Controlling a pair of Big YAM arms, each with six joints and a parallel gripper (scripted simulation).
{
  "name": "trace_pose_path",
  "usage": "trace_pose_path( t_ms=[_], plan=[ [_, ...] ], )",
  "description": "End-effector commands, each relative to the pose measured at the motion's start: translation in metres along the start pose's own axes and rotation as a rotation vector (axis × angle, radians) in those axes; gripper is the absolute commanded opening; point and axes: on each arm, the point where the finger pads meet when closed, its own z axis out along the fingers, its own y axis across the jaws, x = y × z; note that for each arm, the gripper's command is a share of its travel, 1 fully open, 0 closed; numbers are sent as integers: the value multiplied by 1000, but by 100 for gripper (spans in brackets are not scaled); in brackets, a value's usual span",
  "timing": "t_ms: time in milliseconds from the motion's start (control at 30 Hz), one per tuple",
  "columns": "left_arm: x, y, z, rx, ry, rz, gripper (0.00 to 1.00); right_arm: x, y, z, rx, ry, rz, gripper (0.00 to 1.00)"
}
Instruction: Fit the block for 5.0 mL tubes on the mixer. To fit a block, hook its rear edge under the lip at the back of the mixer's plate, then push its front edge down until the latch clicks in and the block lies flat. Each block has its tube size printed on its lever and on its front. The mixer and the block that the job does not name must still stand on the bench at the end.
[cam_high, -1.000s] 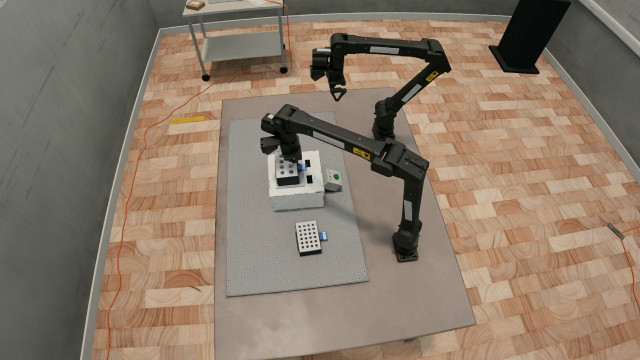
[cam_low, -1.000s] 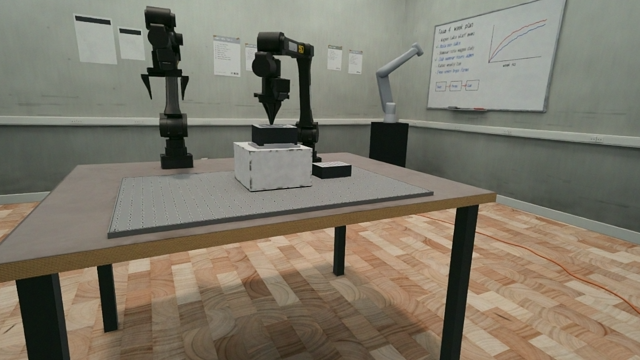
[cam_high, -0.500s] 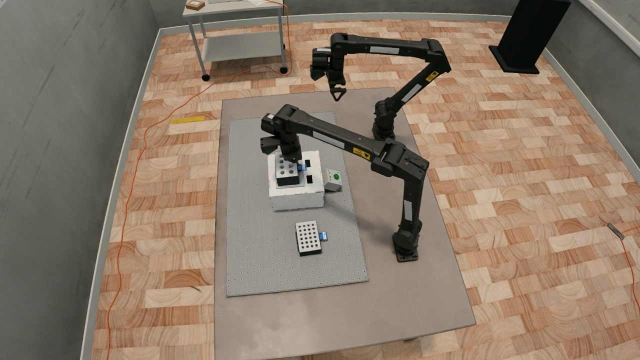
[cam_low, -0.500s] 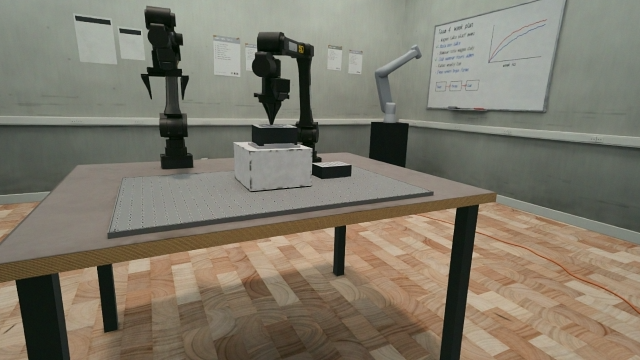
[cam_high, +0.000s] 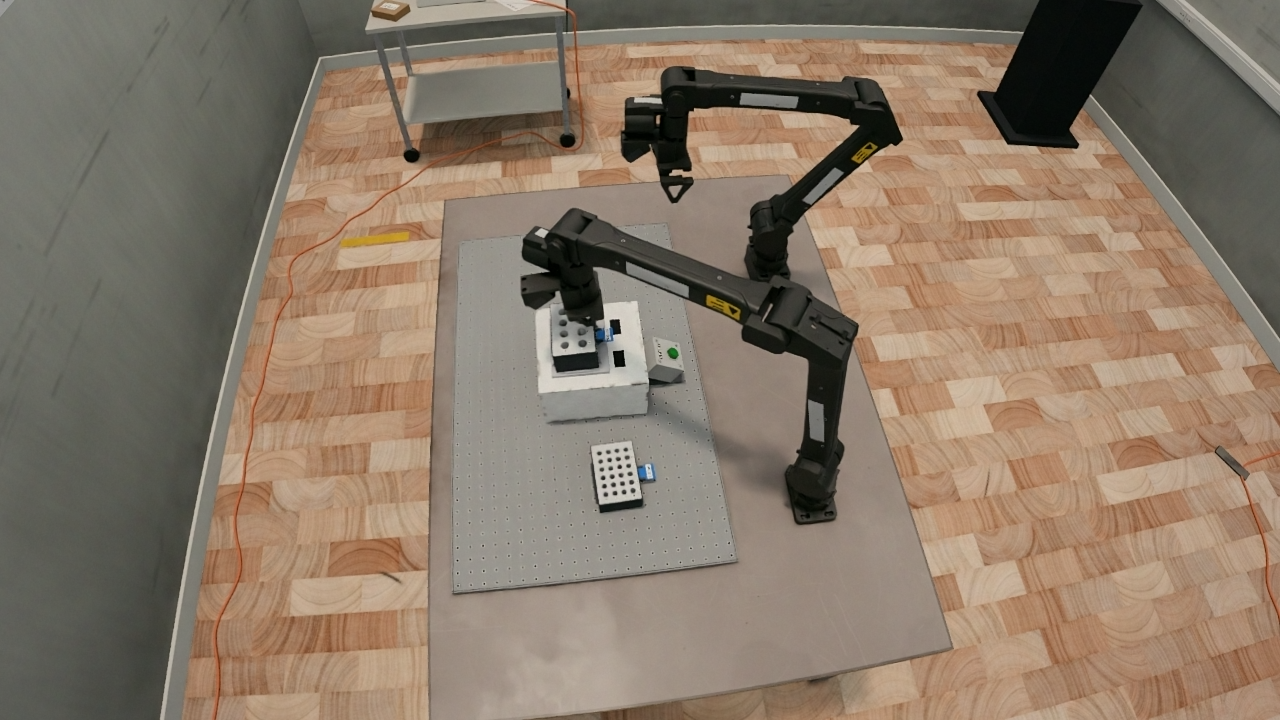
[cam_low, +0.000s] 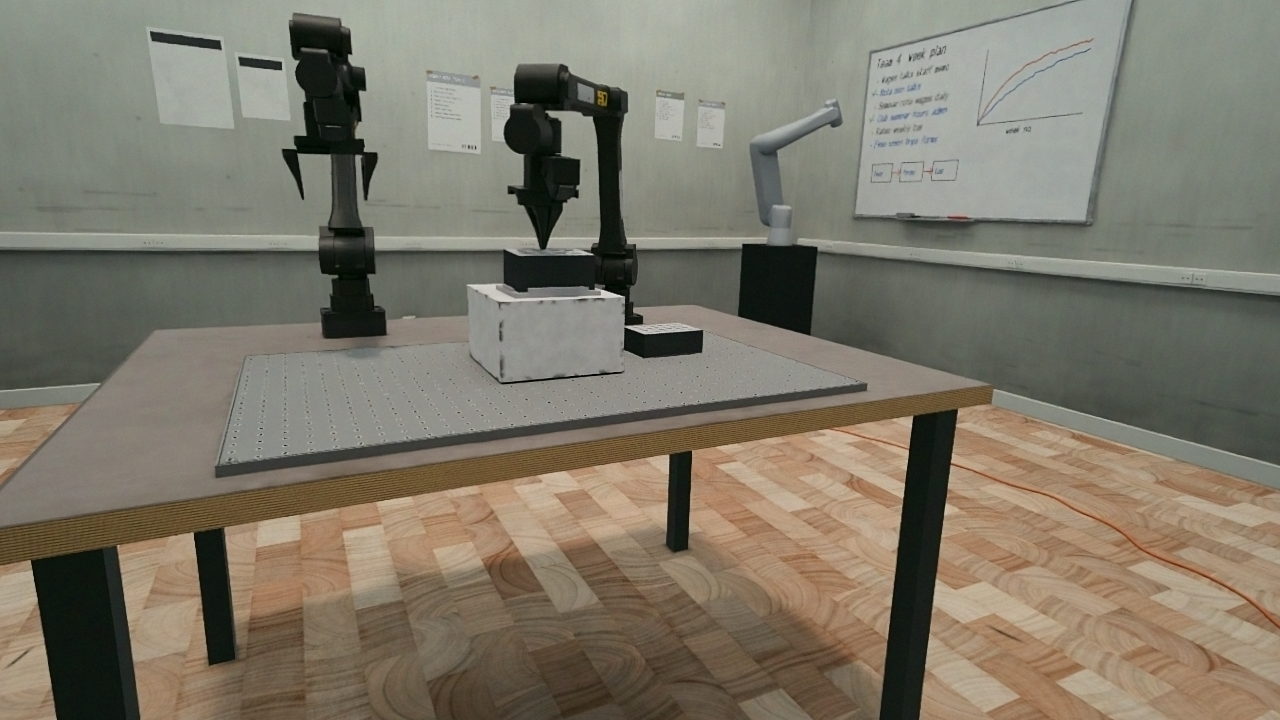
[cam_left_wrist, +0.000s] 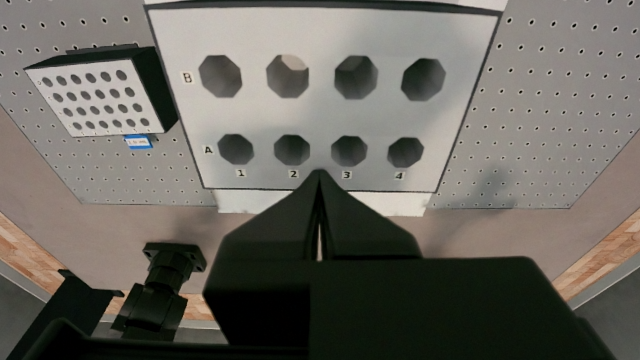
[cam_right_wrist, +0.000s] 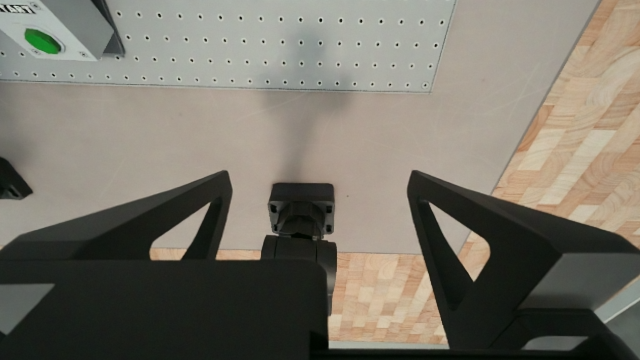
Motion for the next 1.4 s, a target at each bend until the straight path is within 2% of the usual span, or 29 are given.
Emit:
trace_pose_path(
  t_ms=[0, 133, 333, 500, 633, 867, 1000, 1367],
  plan=[
    [7, -3, 50, -67, 92, 2, 0, -1, -1, -2, 2, 8, 1, 100],
    [8, -2, 45, -59, 82, 2, 0, -4, -1, -8, 4, -8, 1, 100],
    [4, -3, 10, -35, 52, 0, 0, -9, -2, -16, 7, -29, 1, 100],
    [-4, 0, -2, -30, 34, -7, 0, -10, -2, -18, 7, -32, 1, 100],
    [-9, 0, -24, -11, 12, 0, 0, -11, -2, -19, 8, -36, 0, 100],
    [-13, 0, -46, 9, -14, -5, 0, -12, -2, -21, 8, -40, 0, 100],
    [-12, -9, -56, 25, -36, 9, 0, -8, -1, -14, 6, -24, 0, 100],
    [-7, -14, -60, 29, -42, 21, 0, 0, 0, 0, 0, 12, 1, 100]
  ],
)
